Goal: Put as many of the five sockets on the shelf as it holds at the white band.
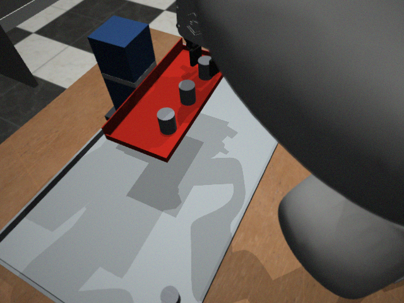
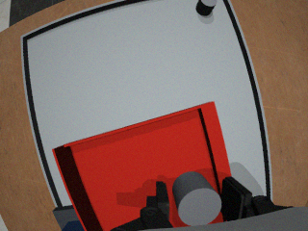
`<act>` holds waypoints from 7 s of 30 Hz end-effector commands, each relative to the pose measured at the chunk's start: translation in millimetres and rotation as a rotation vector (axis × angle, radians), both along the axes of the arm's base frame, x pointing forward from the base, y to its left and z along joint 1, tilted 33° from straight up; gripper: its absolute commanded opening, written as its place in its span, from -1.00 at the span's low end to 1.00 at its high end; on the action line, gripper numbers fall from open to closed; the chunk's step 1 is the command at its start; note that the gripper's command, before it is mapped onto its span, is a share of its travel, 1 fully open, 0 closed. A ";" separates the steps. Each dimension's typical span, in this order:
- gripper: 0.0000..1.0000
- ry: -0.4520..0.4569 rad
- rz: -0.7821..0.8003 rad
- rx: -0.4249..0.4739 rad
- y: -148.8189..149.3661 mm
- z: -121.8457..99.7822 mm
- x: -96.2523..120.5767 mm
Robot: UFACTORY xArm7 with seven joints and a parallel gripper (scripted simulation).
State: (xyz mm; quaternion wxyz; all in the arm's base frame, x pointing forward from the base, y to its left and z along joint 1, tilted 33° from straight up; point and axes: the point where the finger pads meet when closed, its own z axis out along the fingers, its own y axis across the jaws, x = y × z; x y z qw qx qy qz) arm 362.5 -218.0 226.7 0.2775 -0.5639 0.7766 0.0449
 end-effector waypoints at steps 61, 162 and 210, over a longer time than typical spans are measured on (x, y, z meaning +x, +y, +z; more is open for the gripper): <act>0.04 -0.003 -0.003 -0.003 -32.2 69.4 -30.8; 1.00 -0.776 -0.414 0.091 77.0 184.4 -375.3; 1.00 -0.404 -0.154 0.025 38.8 137.6 -268.0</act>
